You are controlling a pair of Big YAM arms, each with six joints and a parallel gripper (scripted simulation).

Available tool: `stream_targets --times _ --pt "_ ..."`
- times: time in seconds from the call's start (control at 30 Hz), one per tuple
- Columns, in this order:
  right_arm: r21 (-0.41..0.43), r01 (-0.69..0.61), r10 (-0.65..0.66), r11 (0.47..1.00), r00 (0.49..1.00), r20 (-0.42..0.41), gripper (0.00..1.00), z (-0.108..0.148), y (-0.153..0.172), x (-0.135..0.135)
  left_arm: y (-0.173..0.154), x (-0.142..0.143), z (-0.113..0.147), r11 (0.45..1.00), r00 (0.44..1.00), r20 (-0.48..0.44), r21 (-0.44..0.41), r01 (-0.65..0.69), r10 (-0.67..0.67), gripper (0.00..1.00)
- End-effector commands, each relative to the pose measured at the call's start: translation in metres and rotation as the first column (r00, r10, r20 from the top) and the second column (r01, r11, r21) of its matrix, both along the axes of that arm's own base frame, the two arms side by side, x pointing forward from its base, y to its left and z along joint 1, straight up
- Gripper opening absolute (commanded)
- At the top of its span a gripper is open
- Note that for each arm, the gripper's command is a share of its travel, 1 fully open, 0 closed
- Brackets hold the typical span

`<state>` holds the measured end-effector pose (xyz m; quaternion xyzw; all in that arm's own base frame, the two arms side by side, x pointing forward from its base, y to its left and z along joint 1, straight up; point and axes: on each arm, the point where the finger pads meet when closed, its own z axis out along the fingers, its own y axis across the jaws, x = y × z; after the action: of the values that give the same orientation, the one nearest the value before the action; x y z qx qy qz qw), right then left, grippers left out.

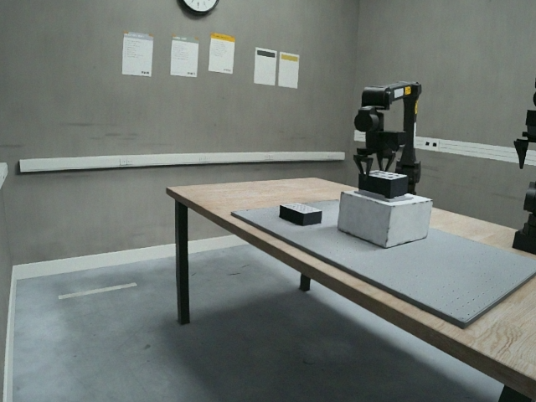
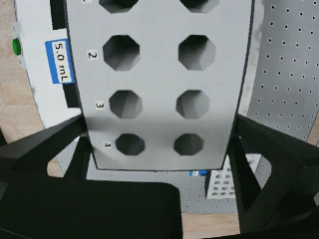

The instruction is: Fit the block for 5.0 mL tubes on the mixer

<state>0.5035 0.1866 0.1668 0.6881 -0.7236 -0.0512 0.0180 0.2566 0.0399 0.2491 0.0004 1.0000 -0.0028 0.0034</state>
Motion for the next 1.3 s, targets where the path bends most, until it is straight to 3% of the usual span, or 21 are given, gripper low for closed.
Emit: stream_targets --times 0.0,0.9,1.2,1.23,1.27 --pt "0.006 0.029 -0.029 1.0 0.999 0.019 0.0 0.012 -0.019 0.0 0.004 0.006 0.019 1.0 0.999 0.045 0.008 -0.008 0.008 1.0" --pt "0.001 0.03 -0.03 1.0 0.998 0.054 0.0 0.012 -0.015 -0.001 0.005 0.012 0.031 1.0 0.997 0.075 0.013 -0.009 0.008 1.0" --pt "-0.003 0.034 -0.033 0.999 0.998 0.053 0.0 0.01 -0.016 -0.002 0.004 0.008 0.022 1.0 0.999 0.053 0.009 -0.009 0.009 1.0" --pt "-0.003 0.034 -0.033 0.999 0.998 0.053 1.0 0.01 -0.016 -0.002 0.004 0.007 0.021 1.0 0.999 0.049 0.009 -0.009 0.009 1.0" --pt "-0.003 0.034 -0.033 0.999 0.998 0.053 1.0 0.01 -0.016 -0.002 0.004 0.006 0.019 1.0 0.999 0.045 0.008 -0.009 0.009 1.0"
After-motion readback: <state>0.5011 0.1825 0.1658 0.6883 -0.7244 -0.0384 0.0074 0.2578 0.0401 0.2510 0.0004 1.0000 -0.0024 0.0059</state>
